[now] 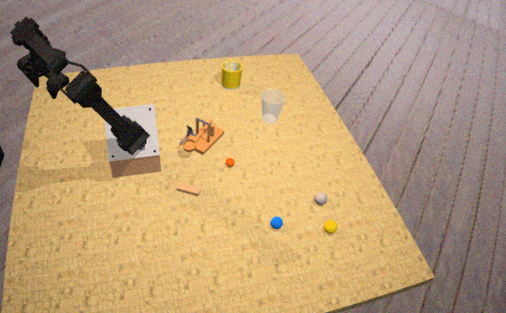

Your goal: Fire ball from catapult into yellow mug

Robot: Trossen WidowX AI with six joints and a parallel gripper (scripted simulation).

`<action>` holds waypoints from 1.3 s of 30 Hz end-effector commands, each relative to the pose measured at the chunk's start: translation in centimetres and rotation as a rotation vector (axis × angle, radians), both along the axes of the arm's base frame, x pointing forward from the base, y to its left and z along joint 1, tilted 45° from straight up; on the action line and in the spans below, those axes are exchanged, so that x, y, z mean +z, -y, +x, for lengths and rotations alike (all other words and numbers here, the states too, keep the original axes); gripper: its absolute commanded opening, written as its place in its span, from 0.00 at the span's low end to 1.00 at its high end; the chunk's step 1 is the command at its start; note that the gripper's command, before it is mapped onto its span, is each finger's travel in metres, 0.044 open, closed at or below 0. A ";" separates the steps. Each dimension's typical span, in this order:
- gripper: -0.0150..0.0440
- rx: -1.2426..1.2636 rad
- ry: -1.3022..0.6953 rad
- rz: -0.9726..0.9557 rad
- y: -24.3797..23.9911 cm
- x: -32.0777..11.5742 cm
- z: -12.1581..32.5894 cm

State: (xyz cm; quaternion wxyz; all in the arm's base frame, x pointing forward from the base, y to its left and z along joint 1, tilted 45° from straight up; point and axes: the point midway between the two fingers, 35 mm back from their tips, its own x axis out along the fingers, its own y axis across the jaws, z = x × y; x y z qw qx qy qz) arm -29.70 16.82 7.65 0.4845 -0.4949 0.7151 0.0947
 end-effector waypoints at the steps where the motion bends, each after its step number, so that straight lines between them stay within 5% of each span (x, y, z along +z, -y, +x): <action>1: 0.98 -0.001 0.000 0.001 -0.1 0.0 0.1; 10: 1.00 -0.070 -0.001 0.081 -7.6 -2.7 7.4; 20: 1.00 -0.036 0.069 0.184 -14.2 -7.3 24.2; 31: 1.00 -0.108 0.123 0.167 -13.3 -9.1 33.4; 39: 1.00 -0.027 0.181 0.086 -7.9 -11.3 46.9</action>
